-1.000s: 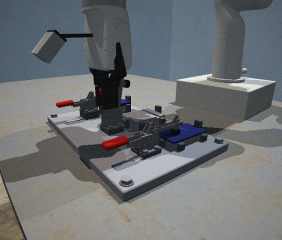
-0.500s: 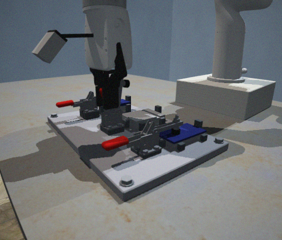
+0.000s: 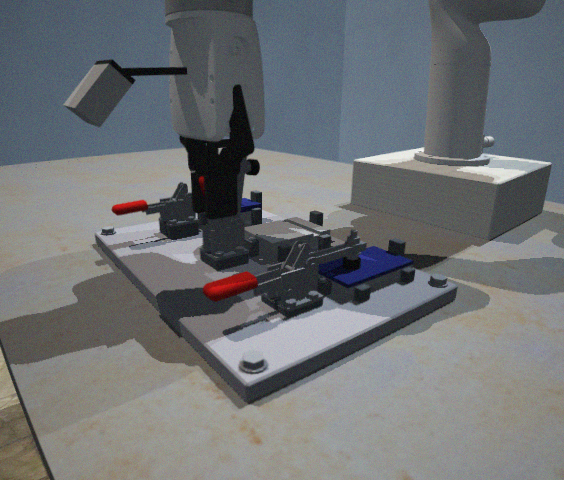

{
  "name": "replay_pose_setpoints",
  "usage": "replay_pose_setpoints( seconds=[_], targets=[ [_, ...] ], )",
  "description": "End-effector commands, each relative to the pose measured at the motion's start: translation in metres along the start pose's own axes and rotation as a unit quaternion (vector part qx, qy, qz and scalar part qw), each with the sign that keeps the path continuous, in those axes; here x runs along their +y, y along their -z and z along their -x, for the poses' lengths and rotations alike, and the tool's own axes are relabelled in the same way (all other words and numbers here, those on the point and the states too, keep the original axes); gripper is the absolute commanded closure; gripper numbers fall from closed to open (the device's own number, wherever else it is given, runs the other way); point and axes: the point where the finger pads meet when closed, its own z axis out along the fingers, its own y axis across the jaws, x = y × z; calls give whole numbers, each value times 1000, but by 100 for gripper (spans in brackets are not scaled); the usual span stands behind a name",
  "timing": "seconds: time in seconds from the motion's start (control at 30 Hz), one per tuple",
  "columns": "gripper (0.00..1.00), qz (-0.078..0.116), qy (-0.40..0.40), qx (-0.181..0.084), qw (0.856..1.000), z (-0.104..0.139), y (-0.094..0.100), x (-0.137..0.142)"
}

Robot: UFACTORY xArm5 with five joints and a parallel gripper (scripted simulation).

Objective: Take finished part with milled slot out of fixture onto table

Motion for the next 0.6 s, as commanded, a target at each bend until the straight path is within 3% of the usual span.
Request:
replay_pose_setpoints(
  seconds=[0.0, 0.57],
  targets=[
    [100, 0, 0, 0, 1000, 0, 0, 0],
    [100, 0, 0, 0, 1000, 4, 0, 0]
  ],
)
